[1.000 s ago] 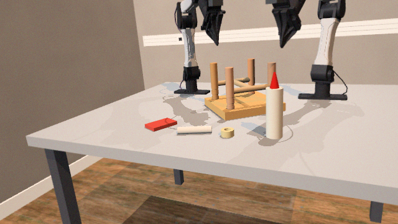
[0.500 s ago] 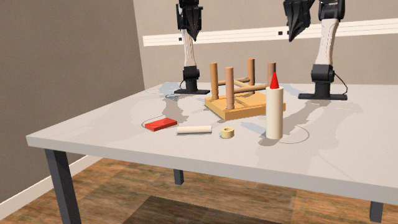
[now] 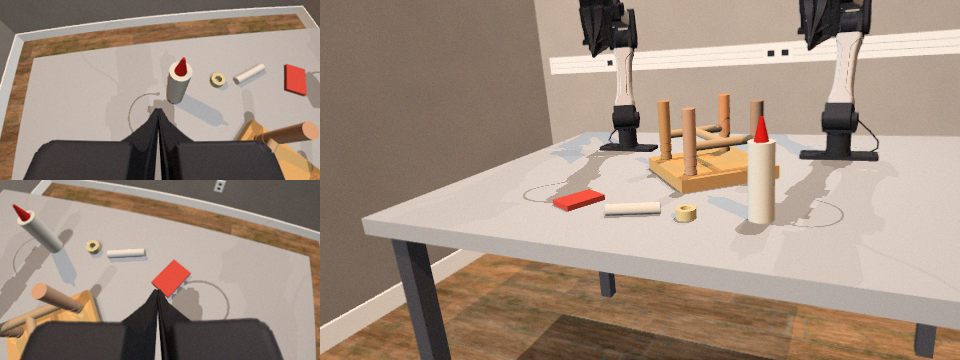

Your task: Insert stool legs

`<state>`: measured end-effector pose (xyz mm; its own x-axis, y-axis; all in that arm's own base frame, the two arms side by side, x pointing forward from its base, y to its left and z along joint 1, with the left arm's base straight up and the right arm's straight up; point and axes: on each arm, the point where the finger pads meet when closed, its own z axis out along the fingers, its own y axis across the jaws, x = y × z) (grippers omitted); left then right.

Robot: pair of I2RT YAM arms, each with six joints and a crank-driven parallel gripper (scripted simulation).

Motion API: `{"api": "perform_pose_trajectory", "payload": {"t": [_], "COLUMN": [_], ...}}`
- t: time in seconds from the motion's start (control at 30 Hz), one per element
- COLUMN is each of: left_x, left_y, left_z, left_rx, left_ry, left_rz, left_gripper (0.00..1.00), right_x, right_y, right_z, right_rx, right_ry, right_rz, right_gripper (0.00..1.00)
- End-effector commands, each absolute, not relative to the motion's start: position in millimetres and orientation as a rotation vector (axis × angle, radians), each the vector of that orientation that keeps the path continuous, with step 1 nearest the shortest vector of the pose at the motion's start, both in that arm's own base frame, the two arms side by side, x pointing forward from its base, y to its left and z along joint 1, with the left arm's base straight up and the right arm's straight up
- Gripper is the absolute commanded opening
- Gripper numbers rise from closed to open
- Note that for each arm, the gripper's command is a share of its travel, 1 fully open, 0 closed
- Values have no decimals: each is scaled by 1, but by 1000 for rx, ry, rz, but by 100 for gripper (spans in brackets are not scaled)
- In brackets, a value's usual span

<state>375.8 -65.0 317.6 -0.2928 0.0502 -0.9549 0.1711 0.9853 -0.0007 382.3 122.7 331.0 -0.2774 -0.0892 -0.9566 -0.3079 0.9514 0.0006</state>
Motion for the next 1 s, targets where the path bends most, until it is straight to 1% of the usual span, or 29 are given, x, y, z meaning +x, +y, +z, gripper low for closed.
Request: {"api": "perform_pose_trajectory", "payload": {"t": [0.0,0.4,0.5,0.57,0.73,0.77,0.97], "left_x": [382,383,390,380,380,376,383], "left_y": [-53,-7,-7,-2,1,6,7], "left_z": [341,374,367,378,375,384,377], "left_rx": [127,20,18,15,7,-11,-16], "left_ry": [1738,1527,1540,1497,1513,1494,1516], "left_rz": [-99,-14,-14,-4,4,18,22], "left_gripper": [0,0,0,0,0,0,0], "right_x": [388,385,390,382,380,376,377], "right_y": [106,16,16,6,1,-2,-7], "right_z": [350,375,368,375,374,382,383], "right_rx": [-230,-22,-31,-11,0,12,28], "right_ry": [1741,1535,1546,1512,1520,1503,1505], "right_rz": [210,41,45,28,17,5,-10], "right_gripper": [0,0,0,0,0,0,0]}}
